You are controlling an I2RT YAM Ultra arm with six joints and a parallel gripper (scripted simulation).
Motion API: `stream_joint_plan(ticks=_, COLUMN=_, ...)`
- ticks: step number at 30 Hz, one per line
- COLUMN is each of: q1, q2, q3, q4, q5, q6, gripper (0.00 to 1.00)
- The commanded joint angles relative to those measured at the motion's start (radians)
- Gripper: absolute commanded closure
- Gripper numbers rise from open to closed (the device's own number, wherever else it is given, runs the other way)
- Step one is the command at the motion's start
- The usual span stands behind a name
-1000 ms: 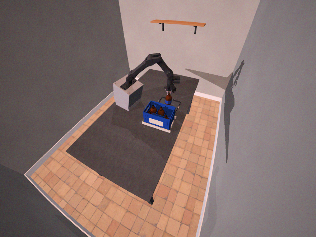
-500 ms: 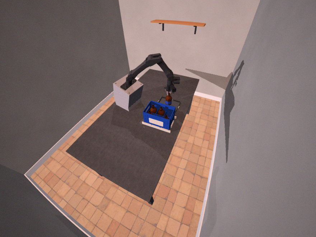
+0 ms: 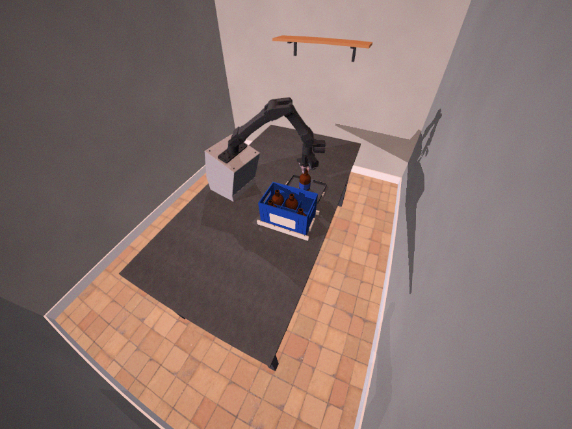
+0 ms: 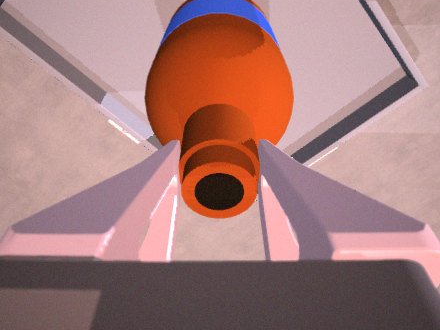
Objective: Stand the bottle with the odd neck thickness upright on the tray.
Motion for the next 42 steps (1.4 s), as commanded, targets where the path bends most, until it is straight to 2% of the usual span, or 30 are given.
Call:
stream_joint_plan(ticks=1, q1=-0.004, q2=-0.028, q3=0.005, q4=0.019, q5=0.001, q6=-0.005, gripper=1.00)
stream_joint_plan(ticks=5, q1=-0.006, q2=-0.006, q3=0.005, q4=0.022, q5=0.001, q6=-0.005, gripper=1.00)
stream_joint_plan(ticks=42, q1=-0.003, q2=-0.006, q3=0.004, q4=0.024, q5=0.001, q6=-0.006, gripper=1.00)
